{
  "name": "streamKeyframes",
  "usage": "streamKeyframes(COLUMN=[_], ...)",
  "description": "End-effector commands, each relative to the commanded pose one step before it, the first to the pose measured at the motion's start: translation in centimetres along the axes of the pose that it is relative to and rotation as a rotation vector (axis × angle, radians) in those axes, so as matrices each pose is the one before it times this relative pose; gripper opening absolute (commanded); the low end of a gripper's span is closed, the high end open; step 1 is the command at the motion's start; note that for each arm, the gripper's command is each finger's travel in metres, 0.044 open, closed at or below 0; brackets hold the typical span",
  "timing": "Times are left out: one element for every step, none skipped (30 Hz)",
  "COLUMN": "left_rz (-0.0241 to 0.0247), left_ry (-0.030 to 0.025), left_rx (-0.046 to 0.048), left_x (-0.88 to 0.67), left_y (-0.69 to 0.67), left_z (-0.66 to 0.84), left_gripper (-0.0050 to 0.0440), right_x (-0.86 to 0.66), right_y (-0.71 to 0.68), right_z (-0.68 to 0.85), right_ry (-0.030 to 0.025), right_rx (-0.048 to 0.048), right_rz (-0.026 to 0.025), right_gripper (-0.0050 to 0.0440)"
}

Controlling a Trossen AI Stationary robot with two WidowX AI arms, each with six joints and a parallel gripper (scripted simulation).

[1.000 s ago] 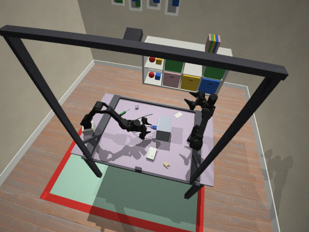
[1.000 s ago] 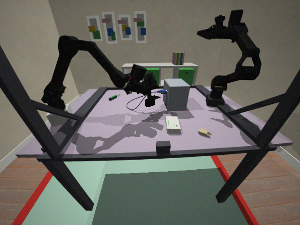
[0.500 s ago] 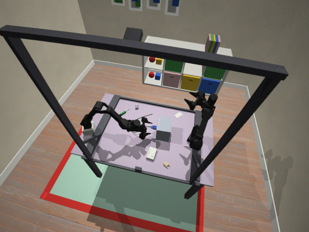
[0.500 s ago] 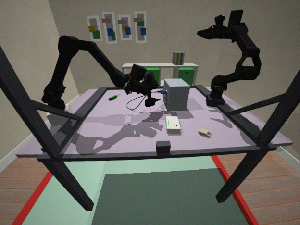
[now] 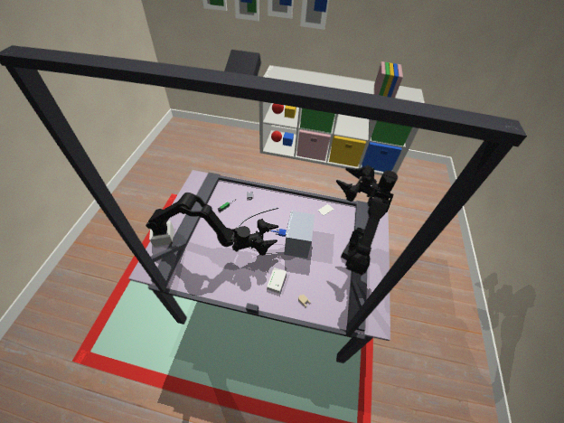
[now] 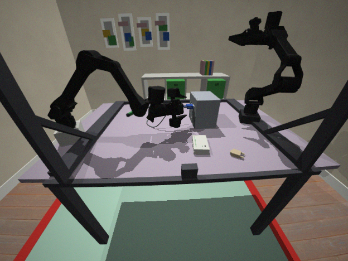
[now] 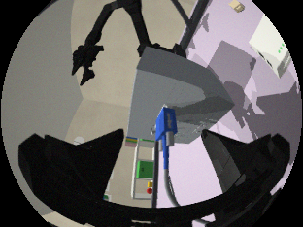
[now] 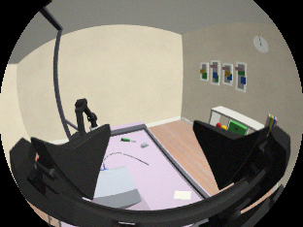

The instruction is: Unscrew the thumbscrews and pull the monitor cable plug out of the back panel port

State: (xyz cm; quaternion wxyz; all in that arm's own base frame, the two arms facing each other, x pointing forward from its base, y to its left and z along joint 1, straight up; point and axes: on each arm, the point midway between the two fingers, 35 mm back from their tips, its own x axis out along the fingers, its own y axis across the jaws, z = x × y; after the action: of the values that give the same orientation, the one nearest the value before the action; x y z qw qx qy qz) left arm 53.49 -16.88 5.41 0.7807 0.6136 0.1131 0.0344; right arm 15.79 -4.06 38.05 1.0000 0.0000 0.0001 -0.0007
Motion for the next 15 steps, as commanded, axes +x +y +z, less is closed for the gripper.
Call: streamKeyframes(left_rz=[0.06017, 0.00107, 0.0, 0.0, 0.0, 0.0, 0.0, 0.0, 0.0, 0.0, 0.0, 0.0, 0.0, 0.0, 0.0], left_ry=[0.01313, 0.00043, 0.0, 0.0, 0.0, 0.0, 0.0, 0.0, 0.0, 0.0, 0.0, 0.0, 0.0, 0.0, 0.0], left_rx=[0.05914, 0.00166, 0.0, 0.0, 0.0, 0.0, 0.0, 0.0, 0.0, 0.0, 0.0, 0.0, 0.0, 0.0, 0.0], left_x=[-0.29, -0.008, 0.0, 0.0, 0.0, 0.0, 0.0, 0.0, 0.0, 0.0, 0.0, 0.0, 0.0, 0.0, 0.0], left_y=[0.541, -0.005, 0.0, 0.0, 0.0, 0.0, 0.0, 0.0, 0.0, 0.0, 0.0, 0.0, 0.0, 0.0, 0.0], left_z=[0.097, -0.004, 0.0, 0.0, 0.0, 0.0, 0.0, 0.0, 0.0, 0.0, 0.0, 0.0, 0.0, 0.0, 0.0], left_gripper=[0.044, 0.044, 0.044, 0.044, 0.044, 0.044, 0.044, 0.044, 0.044, 0.044, 0.044, 0.0416, 0.0416, 0.0416, 0.0392], right_x=[-0.027, 0.0, 0.0, 0.0, 0.0, 0.0, 0.0, 0.0, 0.0, 0.0, 0.0, 0.0, 0.0, 0.0, 0.0], right_y=[0.113, 0.0, 0.0, 0.0, 0.0, 0.0, 0.0, 0.0, 0.0, 0.0, 0.0, 0.0, 0.0, 0.0, 0.0], right_z=[0.294, 0.0, 0.0, 0.0, 0.0, 0.0, 0.0, 0.0, 0.0, 0.0, 0.0, 0.0, 0.0, 0.0, 0.0], right_ry=[-0.00142, 0.0, 0.0, 0.0, 0.0, 0.0, 0.0, 0.0, 0.0, 0.0, 0.0, 0.0, 0.0, 0.0, 0.0], right_rx=[-0.00554, 0.0, 0.0, 0.0, 0.0, 0.0, 0.0, 0.0, 0.0, 0.0, 0.0, 0.0, 0.0, 0.0, 0.0], right_rz=[0.00143, 0.0, 0.0, 0.0, 0.0, 0.0, 0.0, 0.0, 0.0, 0.0, 0.0, 0.0, 0.0, 0.0, 0.0], right_gripper=[0.044, 0.044, 0.044, 0.044, 0.044, 0.044, 0.044, 0.044, 0.044, 0.044, 0.044, 0.044, 0.044, 0.044, 0.044])
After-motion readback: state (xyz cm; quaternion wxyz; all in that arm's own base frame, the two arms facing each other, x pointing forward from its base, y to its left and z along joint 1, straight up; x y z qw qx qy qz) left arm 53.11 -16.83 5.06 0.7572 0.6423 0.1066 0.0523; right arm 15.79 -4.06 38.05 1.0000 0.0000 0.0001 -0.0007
